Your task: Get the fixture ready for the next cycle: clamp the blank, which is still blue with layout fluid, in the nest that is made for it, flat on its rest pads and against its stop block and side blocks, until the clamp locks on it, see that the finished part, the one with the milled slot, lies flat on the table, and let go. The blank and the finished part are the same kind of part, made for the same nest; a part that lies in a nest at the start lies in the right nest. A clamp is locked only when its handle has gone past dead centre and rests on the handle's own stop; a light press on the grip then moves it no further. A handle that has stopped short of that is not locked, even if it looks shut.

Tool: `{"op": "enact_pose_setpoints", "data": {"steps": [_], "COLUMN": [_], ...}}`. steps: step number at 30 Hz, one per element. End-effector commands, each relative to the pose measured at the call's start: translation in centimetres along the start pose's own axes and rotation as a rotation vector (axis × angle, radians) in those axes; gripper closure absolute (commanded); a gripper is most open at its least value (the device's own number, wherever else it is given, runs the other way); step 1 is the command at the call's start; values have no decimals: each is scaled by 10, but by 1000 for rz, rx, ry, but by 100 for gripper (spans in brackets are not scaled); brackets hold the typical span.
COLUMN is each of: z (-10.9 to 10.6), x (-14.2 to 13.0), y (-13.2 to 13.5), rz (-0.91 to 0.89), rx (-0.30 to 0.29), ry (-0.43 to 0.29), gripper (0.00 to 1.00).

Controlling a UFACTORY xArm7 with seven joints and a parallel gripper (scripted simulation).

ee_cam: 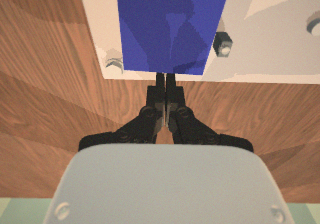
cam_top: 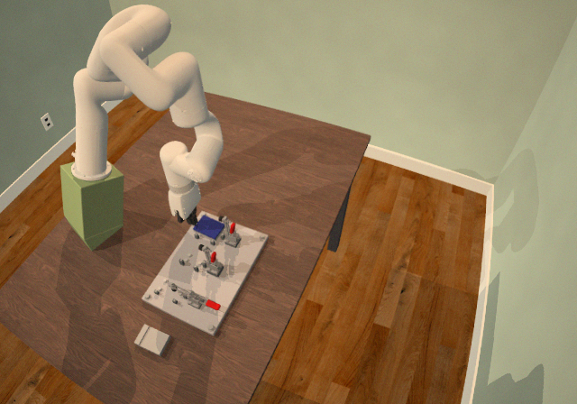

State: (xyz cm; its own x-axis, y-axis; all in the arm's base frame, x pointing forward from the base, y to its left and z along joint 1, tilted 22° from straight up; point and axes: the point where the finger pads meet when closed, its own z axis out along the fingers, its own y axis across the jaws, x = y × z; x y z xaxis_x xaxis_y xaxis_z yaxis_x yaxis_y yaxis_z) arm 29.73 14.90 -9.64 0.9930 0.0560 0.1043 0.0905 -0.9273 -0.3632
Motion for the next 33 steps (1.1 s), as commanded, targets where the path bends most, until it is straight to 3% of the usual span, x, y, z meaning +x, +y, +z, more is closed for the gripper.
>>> {"op": "enact_pose_setpoints", "data": {"steps": [1,33], "z": [0,0], "x": [1,9], "y": [0,0], "rz": [0,0], "rx": [-1,-1], "ry": [1,1], "gripper": [100,100]}}
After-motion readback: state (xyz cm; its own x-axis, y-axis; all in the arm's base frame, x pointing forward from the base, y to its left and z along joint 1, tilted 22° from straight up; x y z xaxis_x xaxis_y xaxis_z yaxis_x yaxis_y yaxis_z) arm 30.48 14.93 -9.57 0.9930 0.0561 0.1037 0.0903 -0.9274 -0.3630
